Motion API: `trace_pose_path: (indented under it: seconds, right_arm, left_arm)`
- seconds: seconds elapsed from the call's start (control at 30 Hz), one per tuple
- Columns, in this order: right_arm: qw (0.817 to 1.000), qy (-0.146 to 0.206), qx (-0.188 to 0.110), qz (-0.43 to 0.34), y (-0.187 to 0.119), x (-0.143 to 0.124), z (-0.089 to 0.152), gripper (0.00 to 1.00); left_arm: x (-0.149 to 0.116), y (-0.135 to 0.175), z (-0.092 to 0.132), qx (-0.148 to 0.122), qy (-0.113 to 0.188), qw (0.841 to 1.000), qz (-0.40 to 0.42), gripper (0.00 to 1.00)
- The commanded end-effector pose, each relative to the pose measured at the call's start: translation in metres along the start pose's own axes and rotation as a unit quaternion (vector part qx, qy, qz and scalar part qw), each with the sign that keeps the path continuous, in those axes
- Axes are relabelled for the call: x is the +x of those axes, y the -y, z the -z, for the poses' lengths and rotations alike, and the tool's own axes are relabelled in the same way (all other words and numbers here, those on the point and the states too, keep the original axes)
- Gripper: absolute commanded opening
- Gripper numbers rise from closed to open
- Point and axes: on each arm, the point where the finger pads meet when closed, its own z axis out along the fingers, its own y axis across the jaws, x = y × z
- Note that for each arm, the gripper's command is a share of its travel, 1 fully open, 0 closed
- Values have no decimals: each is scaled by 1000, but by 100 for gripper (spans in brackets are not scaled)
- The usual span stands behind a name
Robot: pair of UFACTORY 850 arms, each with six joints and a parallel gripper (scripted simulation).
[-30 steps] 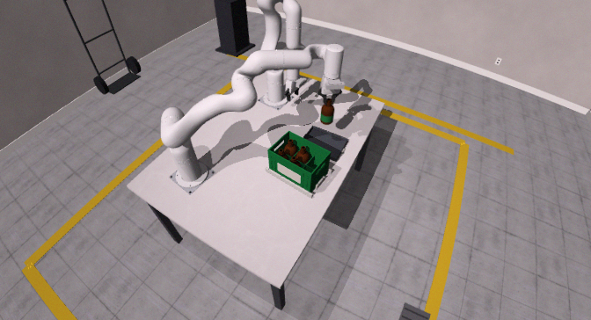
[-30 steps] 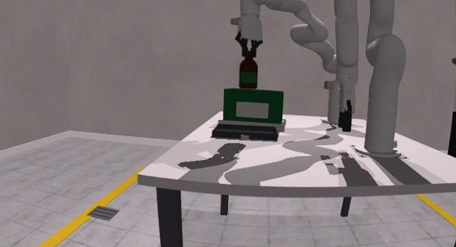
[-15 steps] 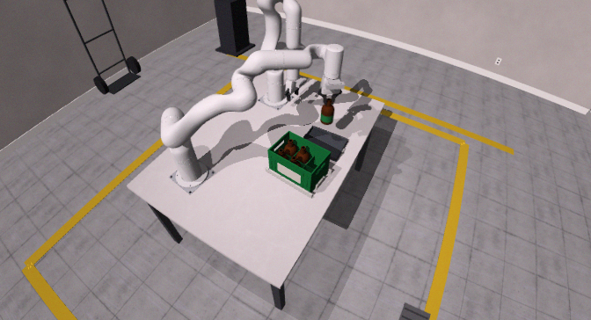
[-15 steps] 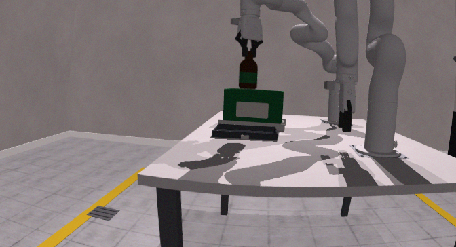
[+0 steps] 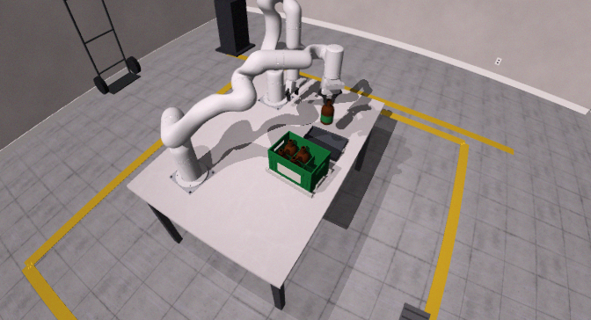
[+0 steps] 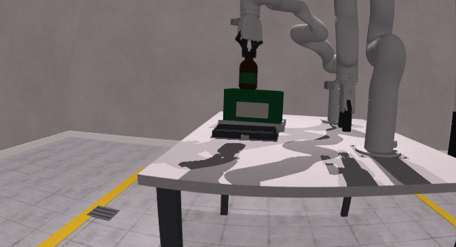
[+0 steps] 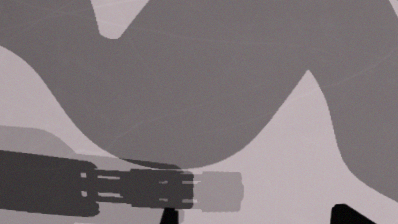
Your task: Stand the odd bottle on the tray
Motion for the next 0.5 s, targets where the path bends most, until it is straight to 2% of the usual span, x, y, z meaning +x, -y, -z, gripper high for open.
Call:
trace_pose_path:
  seconds: [0.0,0.47]
  right_arm:
    - [1000,0,1,0,0,0,0,0]
    - [1000,0,1,0,0,0,-9,0]
  left_arm:
    - [1,0,0,0,0,1000,0,100]
    - [1,0,0,0,0,1000,0,100]
